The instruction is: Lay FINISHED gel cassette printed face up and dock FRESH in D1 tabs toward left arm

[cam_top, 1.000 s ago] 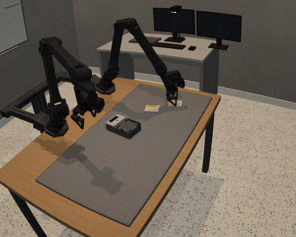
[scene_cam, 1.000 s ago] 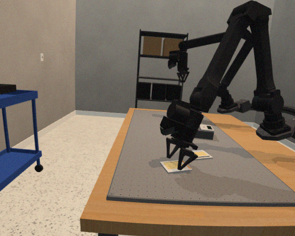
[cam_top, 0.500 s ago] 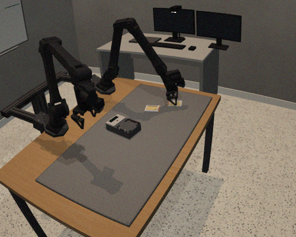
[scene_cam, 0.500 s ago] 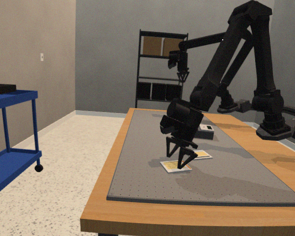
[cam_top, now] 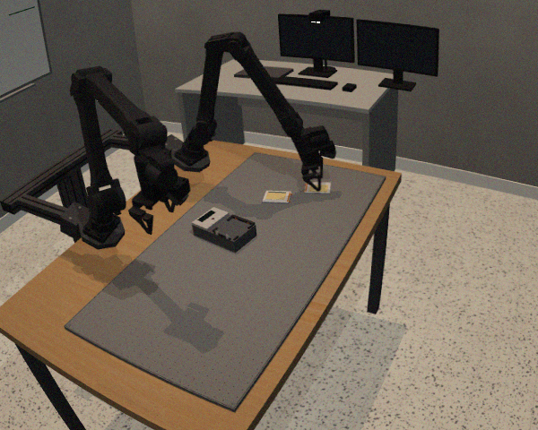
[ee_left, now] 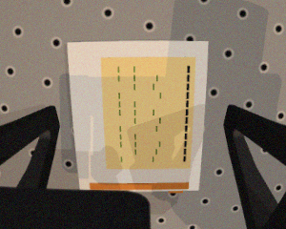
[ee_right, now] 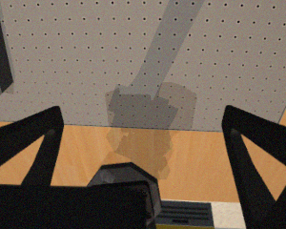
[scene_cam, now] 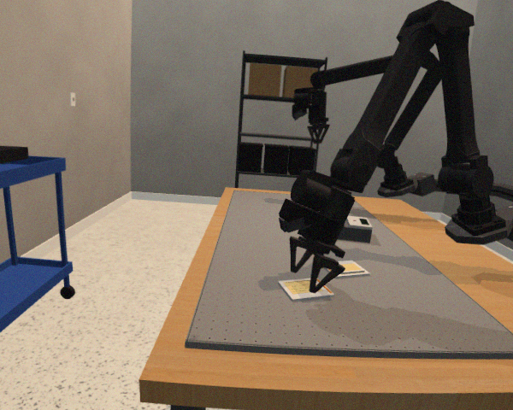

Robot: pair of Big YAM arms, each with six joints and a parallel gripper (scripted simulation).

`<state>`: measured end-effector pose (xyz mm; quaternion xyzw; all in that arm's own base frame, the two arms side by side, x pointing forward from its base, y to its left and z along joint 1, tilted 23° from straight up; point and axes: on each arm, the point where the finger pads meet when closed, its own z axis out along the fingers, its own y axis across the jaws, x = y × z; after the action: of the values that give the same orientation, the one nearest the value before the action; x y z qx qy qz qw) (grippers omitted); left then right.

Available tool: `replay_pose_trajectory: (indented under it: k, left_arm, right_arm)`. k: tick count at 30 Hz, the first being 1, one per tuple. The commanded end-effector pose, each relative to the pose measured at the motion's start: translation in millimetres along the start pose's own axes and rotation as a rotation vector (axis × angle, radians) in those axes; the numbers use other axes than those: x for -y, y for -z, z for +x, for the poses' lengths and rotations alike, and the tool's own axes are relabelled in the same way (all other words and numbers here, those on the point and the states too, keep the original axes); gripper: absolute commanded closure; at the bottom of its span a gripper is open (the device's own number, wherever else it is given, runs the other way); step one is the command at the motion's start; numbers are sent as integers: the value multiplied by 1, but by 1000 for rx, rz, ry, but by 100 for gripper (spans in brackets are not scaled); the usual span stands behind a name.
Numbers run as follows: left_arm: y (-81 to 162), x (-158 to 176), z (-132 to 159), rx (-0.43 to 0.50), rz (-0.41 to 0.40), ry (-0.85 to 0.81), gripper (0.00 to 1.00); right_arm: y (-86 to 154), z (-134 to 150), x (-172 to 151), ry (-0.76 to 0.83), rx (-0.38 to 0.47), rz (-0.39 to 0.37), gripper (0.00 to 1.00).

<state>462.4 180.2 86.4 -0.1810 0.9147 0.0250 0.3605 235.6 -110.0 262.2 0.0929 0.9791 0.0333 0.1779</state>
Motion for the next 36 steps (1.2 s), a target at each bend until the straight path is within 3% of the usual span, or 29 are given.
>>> replay_pose_trajectory:
  k: [1,13,36]
  left_arm:
    - [12,-6,-6,21,-7,-1,2]
    - [12,-6,-6,21,-7,-1,2]
    - [33,-7,-6,15,-9,0,2]
  right_arm:
    - [25,-19,4,-11,45,18,0]
    - [25,-19,4,-11,45,18,0]
    - [25,-19,4,-11,45,18,0]
